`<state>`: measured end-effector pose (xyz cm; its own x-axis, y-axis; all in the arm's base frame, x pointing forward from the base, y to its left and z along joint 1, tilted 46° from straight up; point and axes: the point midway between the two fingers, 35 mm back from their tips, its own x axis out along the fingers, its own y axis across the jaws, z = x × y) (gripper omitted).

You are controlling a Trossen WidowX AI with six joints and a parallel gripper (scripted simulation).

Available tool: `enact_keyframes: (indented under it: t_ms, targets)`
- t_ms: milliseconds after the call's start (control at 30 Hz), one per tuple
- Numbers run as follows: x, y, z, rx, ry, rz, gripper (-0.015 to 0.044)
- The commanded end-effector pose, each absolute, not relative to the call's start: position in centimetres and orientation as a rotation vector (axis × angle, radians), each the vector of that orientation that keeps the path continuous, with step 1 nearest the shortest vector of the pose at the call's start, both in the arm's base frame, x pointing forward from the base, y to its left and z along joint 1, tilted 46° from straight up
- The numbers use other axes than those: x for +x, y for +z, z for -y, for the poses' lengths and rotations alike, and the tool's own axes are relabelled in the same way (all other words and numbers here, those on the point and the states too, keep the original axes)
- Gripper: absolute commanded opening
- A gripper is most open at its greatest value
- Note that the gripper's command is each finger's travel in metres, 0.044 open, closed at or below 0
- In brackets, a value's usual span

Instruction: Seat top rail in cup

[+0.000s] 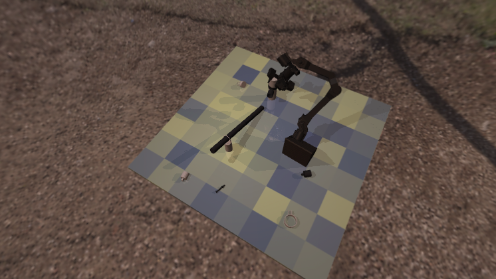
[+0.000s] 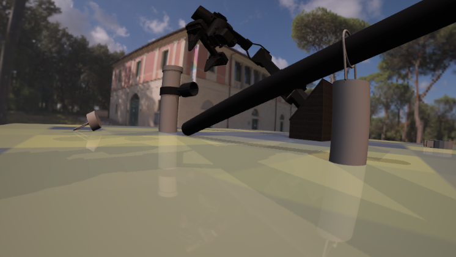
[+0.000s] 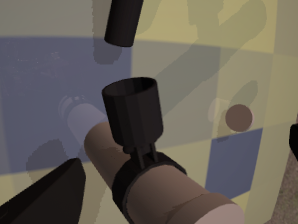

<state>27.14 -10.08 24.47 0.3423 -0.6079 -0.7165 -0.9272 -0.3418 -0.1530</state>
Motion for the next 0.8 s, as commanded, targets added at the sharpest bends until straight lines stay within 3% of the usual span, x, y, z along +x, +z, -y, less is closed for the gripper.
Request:
enact_keyframes:
  t_ms: [0,300,767]
  targets:
    - [26.9,24.4,10.1,-2.076,0.786,-1.328,0.0440]
    - [25.9,20.5,14.2,-2.078,0.783,-1.328,0.0440]
    - [26.6,19.3,15.2,-2.078,0.783,-1.328,0.0440]
